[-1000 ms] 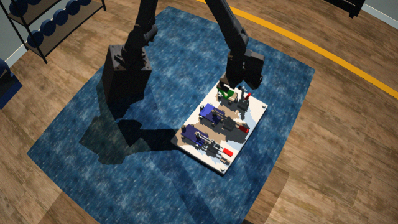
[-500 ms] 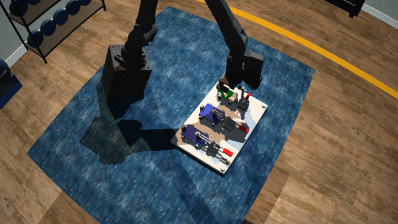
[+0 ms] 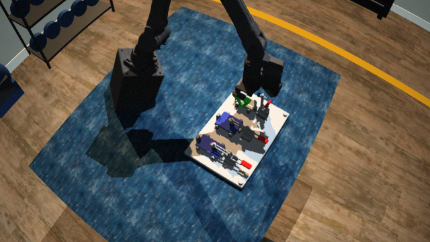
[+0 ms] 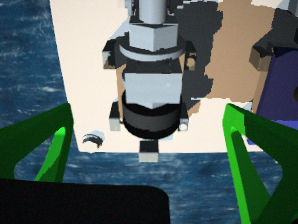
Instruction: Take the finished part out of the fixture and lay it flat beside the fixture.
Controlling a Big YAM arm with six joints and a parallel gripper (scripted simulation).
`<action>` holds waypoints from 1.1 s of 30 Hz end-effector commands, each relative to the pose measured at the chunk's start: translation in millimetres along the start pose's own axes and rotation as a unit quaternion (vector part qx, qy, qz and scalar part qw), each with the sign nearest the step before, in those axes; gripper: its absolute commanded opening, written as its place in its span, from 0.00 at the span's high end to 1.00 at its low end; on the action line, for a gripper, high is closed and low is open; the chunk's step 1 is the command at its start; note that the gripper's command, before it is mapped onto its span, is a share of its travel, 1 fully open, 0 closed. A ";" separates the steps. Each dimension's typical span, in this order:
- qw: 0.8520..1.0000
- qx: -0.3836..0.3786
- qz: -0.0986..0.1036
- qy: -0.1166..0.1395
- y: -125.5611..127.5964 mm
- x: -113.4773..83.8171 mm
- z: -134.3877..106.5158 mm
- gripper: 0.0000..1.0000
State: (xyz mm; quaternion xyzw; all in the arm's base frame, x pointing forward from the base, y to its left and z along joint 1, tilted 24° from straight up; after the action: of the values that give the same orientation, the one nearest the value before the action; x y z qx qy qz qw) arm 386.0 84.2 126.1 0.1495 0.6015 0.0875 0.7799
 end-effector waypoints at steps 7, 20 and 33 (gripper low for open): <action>1.000 0.000 0.003 -0.011 5.1 -5.9 -2.2 0.08; 1.000 0.001 0.002 -0.008 4.8 -6.5 -4.8 0.08; 1.000 0.002 0.001 -0.005 4.1 -6.7 -6.9 0.08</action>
State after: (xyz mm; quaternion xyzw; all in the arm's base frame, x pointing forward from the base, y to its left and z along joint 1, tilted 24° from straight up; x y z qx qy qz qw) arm 383.4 84.3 124.9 0.1499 0.6030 0.0868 0.7787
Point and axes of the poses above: the point where the finger pads meet when closed, its own x axis out along the fingers, its own y axis across the jaws, z = x × y, the point moved 7 cm from there along -x, back along the fingers, and after that the axes turned 1 degree about x, right-handed, at the moved point
